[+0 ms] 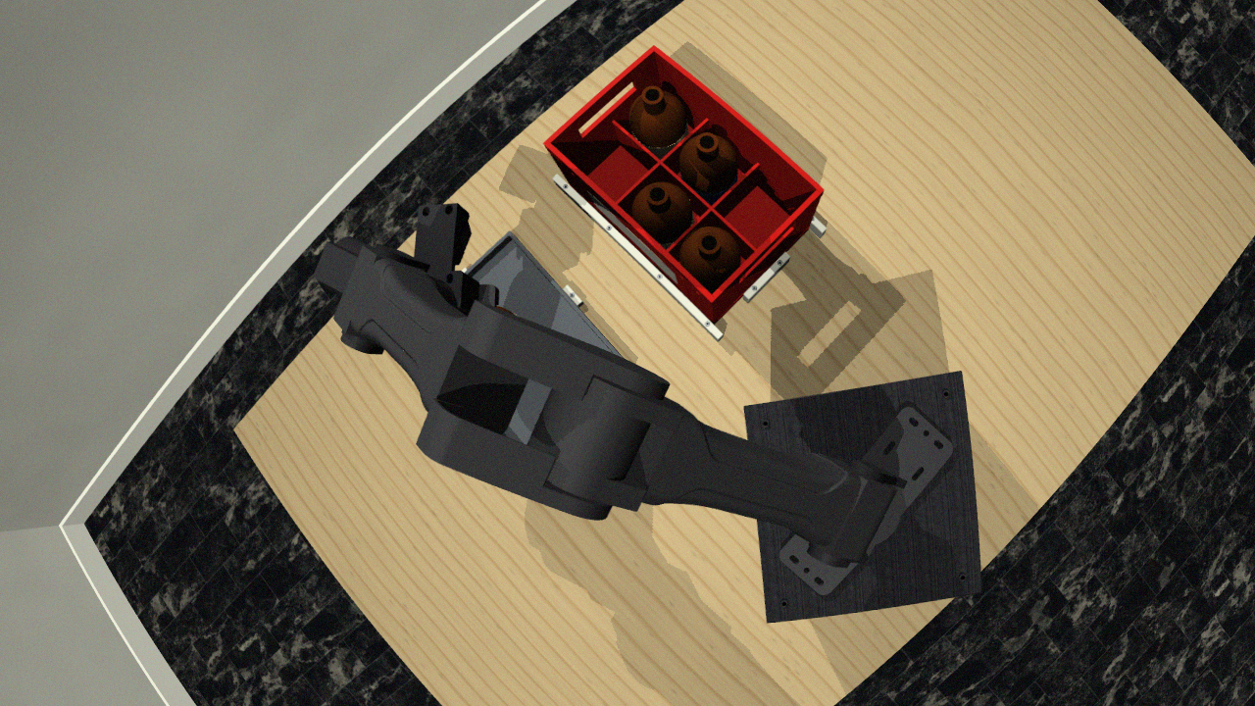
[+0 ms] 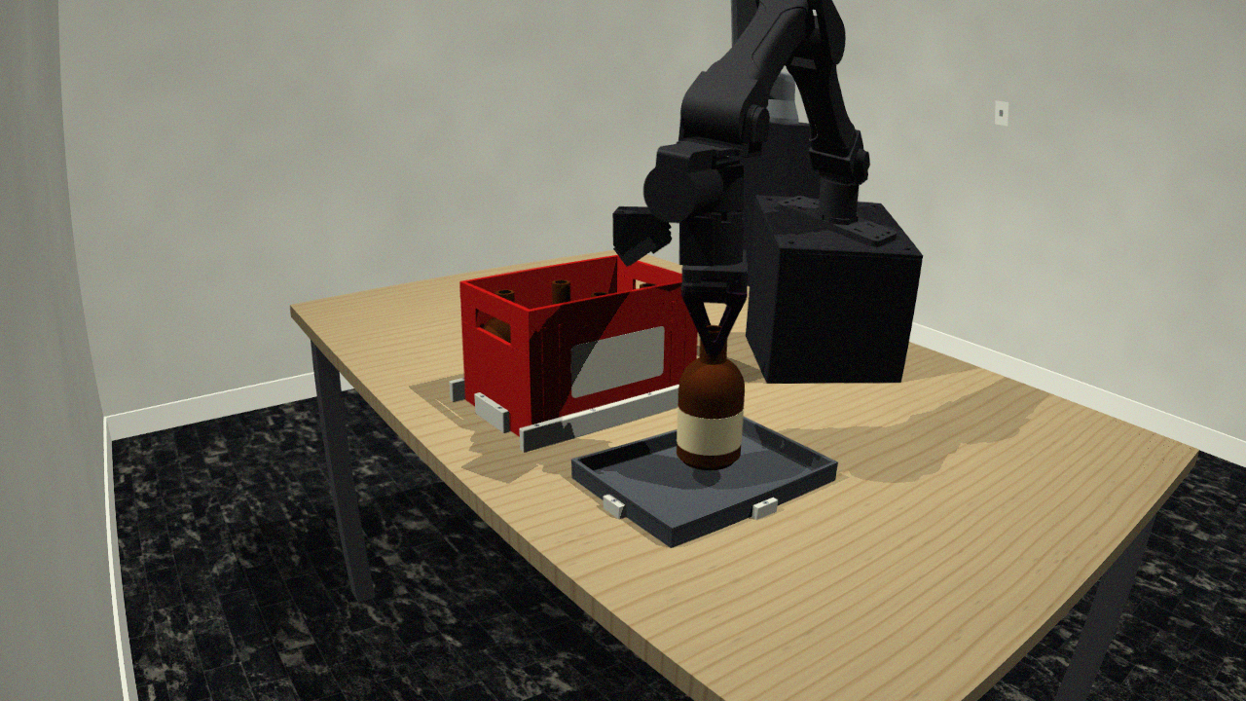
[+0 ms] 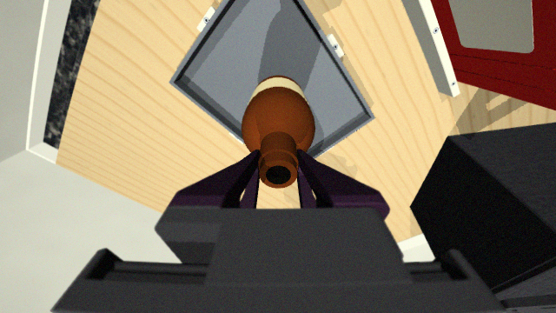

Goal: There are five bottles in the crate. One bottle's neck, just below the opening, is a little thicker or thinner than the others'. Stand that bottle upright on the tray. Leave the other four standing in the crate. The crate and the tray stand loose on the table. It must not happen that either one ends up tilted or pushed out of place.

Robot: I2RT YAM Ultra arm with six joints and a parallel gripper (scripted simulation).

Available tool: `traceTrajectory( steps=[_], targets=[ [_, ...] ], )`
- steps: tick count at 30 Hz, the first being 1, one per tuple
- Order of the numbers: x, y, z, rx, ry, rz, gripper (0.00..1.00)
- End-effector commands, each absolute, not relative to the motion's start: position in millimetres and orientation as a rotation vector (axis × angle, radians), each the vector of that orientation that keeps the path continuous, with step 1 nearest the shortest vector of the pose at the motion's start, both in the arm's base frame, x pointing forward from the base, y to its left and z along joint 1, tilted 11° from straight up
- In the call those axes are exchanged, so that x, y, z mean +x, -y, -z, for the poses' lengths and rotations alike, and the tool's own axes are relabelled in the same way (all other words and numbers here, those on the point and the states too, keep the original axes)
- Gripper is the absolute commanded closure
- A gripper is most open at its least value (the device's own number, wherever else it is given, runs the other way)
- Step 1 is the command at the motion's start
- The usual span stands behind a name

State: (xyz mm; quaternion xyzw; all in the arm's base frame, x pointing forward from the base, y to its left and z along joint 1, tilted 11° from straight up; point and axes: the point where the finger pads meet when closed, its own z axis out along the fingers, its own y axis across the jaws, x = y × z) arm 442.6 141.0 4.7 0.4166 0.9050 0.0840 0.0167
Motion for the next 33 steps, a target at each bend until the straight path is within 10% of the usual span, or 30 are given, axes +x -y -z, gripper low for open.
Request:
traceTrajectory(
  steps=[1, 33],
  targets=[
    [454.9, -146.0, -28.5, 1.268, -2.768, -0.299, 1.00],
    [460.5, -148.0, -29.2, 1.254, -2.746, -0.327, 1.00]
  ],
)
